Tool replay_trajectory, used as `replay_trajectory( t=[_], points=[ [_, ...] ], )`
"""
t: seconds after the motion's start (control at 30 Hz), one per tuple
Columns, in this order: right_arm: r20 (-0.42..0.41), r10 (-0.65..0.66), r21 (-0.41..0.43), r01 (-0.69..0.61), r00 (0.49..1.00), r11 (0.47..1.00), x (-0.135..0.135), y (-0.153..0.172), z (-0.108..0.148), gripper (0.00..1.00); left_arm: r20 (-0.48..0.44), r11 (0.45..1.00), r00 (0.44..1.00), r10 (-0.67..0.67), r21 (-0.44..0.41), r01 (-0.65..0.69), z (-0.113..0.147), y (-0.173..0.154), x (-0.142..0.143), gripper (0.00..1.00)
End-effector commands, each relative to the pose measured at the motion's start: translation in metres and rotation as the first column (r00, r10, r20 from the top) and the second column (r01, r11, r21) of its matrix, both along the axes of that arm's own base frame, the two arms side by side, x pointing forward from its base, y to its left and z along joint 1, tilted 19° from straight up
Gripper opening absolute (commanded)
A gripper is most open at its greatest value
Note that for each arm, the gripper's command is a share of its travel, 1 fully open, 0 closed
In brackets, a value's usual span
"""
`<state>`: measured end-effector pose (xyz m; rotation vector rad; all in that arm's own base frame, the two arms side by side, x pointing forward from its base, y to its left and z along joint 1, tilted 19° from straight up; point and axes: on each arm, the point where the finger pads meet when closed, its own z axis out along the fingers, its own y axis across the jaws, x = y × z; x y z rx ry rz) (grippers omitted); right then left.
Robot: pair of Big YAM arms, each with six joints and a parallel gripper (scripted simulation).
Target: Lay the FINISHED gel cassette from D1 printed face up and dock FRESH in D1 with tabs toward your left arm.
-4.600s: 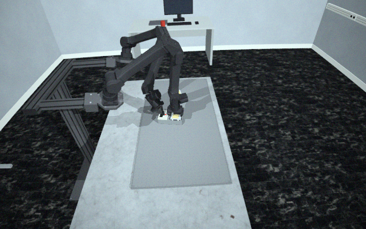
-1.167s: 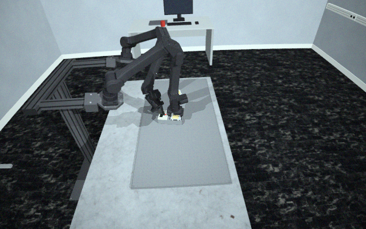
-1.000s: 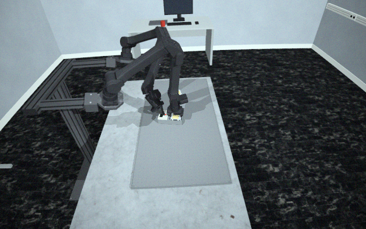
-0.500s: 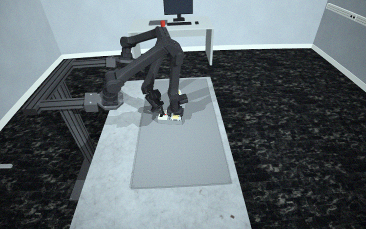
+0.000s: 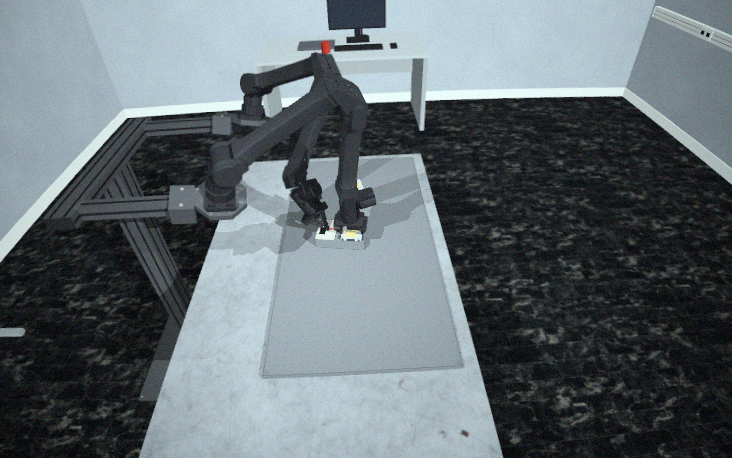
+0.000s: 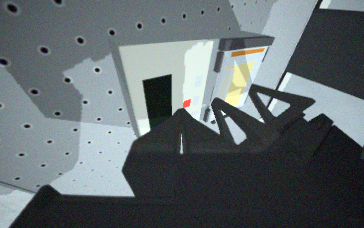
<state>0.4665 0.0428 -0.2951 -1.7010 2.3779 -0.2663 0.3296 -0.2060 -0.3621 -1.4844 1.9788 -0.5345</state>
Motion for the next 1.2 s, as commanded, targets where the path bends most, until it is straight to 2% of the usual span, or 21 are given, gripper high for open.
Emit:
replay_trajectory(
  t=[0.0, 1.17],
  points=[
    [0.008, 0.006, 0.008, -0.006, 1.0, 1.0, 0.0036, 0.0027, 0.0028, 0.0, -0.01, 1.0, 1.0, -0.005, 0.009, 0.005, 0.0057, -0.0012, -0.0056, 0.0],
    [0.008, 0.006, 0.008, -0.006, 1.0, 1.0, 0.0036, 0.0027, 0.0028, 0.0, 0.002, 1.0, 1.0, -0.017, -0.003, 0.017, 0.0147, -0.0082, -0.0073, 0.0]
  ],
)
